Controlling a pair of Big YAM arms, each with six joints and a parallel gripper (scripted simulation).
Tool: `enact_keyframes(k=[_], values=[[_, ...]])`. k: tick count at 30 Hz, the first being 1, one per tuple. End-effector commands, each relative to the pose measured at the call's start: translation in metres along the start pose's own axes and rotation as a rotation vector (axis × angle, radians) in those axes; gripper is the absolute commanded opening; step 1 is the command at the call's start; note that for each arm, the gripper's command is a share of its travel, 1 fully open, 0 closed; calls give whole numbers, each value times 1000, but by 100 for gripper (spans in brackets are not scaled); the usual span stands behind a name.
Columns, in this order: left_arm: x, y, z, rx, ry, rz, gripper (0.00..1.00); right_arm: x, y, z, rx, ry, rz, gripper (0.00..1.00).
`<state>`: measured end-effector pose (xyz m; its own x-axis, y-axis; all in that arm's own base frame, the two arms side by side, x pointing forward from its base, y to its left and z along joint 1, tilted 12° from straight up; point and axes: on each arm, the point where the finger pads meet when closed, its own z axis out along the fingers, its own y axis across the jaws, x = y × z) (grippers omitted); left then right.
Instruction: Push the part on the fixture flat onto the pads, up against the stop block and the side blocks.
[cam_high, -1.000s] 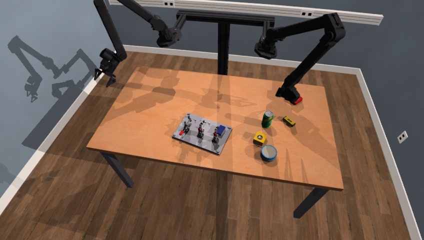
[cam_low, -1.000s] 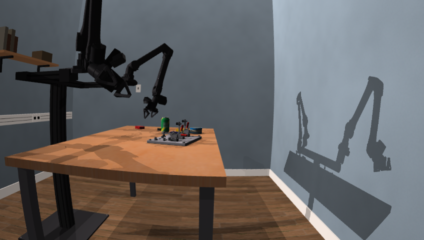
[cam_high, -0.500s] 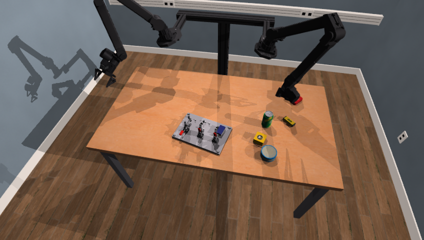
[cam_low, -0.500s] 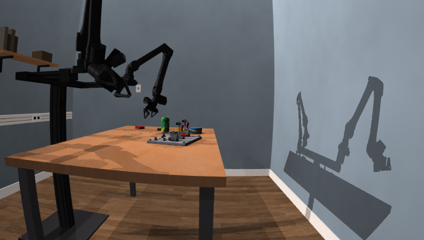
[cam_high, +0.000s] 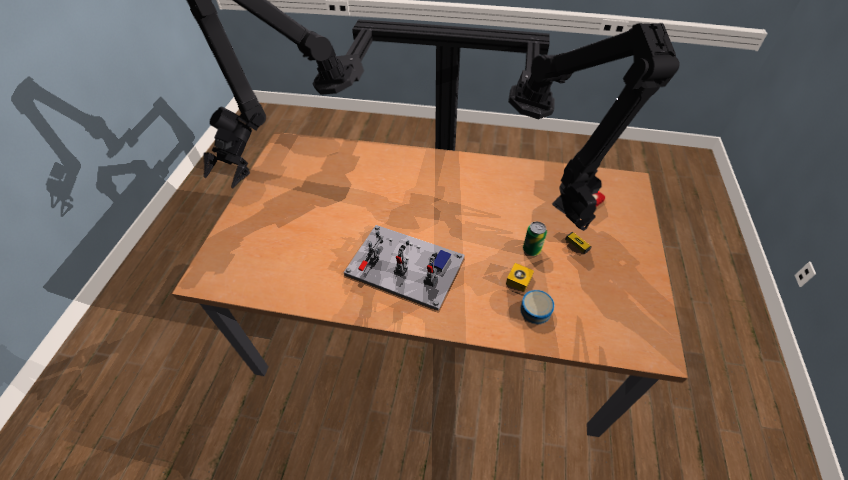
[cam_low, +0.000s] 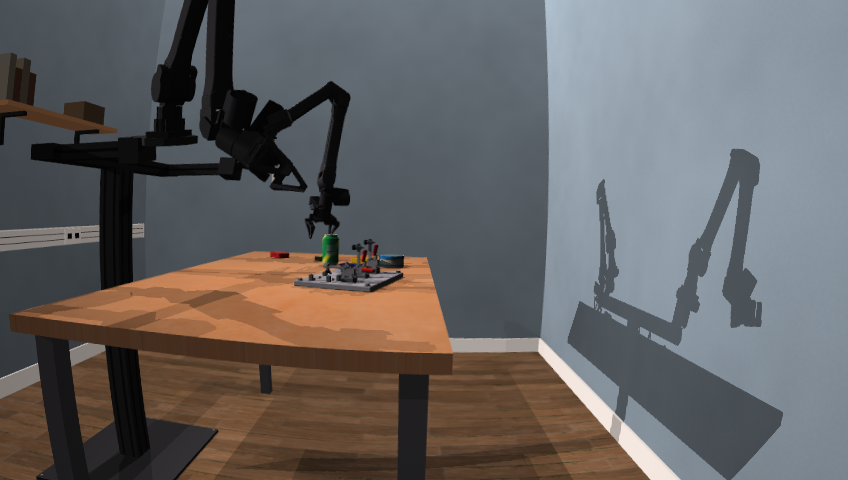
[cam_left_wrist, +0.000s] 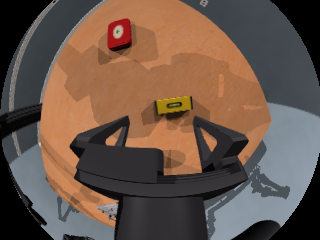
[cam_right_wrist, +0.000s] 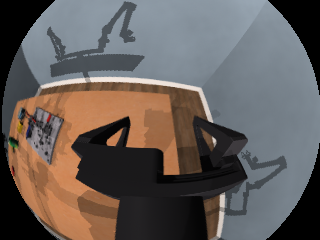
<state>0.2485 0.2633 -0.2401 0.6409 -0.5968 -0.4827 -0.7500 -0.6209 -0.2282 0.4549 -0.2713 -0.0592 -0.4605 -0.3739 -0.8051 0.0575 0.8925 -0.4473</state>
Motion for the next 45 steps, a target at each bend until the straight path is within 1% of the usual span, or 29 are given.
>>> enact_keyframes(k=[1,2,3,4,5,8,16,18,19,21,23,28,33,35,36,38,40,45], values=[[8,-23,-10,65,30,134,100,-16,3,0,-3,-14,24,100],[11,-23,-12,73,36,182,100,-23,11,1,-11,-26,23,100],[20,-31,-16,98,47,230,100,-28,22,3,-30,-27,25,100],[31,-47,-22,139,61,280,100,-34,38,4,-57,-26,27,100],[41,-56,-27,170,73,329,100,-40,53,5,-80,-27,26,100],[63,-75,-40,239,96,435,100,-55,84,5,-124,-38,21,100],[124,-117,-83,434,127,747,100,-87,165,-4,-246,-55,13,100],[124,-117,-83,434,127,747,100,-87,165,-4,-246,-55,13,100],[133,-96,-72,411,132,817,100,-90,174,-6,-260,-55,14,100],[158,-90,-80,462,141,939,100,-99,203,-13,-304,-57,9,100],[180,-89,-87,508,149,1022,100,-106,225,-20,-336,-61,1,100],[222,-70,-99,595,157,1230,100,-118,273,-38,-409,-64,-13,100],[264,-45,-113,698,153,1460,100,-128,322,-64,-487,-67,-30,100],[264,-45,-113,698,153,1460,100,-128,322,-64,-487,-67,-30,100],[271,-40,-115,719,146,1510,100,-132,330,-68,-497,-80,-29,100],[288,-28,-120,764,141,1602,100,-133,350,-81,-531,-73,-38,100],[308,-11,-127,823,137,1712,100,-135,375,-99,-574,-70,-56,100],[341,22,-139,935,116,1910,100,-136,415,-132,-644,-72,-83,100]])
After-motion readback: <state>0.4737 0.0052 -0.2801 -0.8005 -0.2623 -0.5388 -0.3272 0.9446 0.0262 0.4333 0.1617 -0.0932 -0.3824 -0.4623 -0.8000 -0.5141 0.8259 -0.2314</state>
